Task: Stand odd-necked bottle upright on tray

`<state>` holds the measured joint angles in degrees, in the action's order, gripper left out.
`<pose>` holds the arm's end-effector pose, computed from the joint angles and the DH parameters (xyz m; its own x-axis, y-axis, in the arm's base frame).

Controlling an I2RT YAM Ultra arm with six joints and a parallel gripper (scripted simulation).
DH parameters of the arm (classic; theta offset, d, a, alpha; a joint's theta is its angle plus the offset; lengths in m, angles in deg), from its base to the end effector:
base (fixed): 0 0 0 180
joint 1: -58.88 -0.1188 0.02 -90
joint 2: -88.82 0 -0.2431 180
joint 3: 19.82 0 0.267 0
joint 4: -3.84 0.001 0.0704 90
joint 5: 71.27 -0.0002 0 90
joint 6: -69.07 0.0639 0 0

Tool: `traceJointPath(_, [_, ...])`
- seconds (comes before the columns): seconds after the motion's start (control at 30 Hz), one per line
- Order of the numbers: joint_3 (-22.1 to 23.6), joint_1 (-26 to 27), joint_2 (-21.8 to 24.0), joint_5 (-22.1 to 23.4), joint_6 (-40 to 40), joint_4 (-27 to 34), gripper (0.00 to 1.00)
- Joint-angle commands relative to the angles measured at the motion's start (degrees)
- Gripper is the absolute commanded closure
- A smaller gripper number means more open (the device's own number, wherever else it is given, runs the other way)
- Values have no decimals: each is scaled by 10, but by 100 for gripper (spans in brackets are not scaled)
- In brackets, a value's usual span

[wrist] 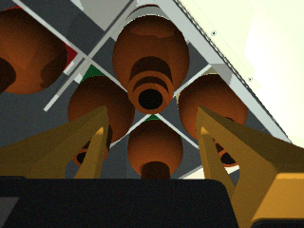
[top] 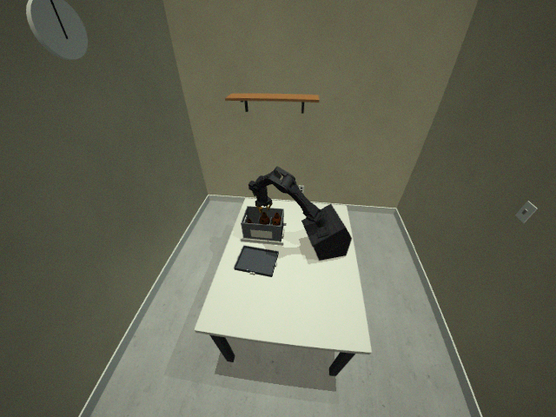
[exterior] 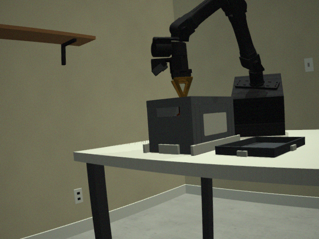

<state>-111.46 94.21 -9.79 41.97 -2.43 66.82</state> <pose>0.3133 -0.1900 0.2054 -0.5932 0.7779 -0.2075 0.6424 0.6127 0.4603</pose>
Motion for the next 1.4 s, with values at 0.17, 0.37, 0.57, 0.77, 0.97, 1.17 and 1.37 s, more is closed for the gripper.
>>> traceJointPath(0.17, [-27,9,2,-6,-2,7,39])
traceJointPath(0.37, [-28,9,-1,-6,-2,5,39])
traceJointPath(0.57, [-28,9,-1,-6,-2,5,39])
traceJointPath(0.77, [-28,9,-1,-6,-2,5,39])
traceJointPath(0.97, [-28,9,-1,-6,-2,5,39])
traceJointPath(1.17, [-28,9,-1,-6,-2,5,39])
traceJointPath(1.37, [-28,9,-1,-6,-2,5,39])
